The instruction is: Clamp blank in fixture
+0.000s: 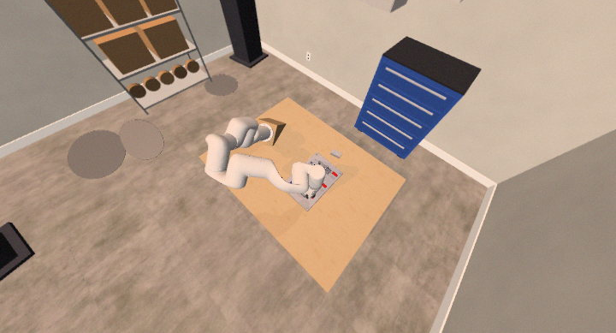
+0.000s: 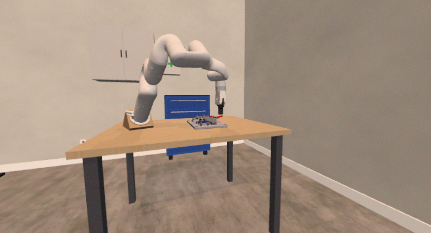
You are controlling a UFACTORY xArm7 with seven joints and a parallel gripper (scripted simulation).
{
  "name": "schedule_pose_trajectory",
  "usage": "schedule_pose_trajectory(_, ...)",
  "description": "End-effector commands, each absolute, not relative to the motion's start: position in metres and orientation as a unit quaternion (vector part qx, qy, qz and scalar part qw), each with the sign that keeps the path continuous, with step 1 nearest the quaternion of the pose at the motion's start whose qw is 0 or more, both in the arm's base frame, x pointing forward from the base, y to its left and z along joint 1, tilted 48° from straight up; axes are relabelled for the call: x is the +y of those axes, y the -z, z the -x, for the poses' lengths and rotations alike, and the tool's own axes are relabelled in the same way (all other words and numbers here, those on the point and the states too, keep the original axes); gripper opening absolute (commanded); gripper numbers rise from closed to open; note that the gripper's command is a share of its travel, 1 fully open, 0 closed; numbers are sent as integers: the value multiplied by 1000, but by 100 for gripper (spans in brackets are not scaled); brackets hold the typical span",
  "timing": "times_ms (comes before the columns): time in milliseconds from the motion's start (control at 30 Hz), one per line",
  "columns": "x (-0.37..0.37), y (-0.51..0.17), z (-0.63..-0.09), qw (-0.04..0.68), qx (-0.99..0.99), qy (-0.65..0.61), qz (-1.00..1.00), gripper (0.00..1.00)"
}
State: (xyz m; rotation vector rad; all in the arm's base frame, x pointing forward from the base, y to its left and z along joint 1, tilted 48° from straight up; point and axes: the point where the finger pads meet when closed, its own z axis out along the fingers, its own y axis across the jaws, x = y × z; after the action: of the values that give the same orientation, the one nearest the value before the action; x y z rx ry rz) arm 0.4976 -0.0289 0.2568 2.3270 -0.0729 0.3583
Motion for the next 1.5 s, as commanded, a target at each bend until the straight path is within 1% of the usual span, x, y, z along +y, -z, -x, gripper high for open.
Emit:
schedule_pose_trajectory(0,-27,-258,-498,382,-27,-143,-913,0)
schedule_pose_trajectory(1467,-30,-255,-499,382,-27,-143,-913,0)
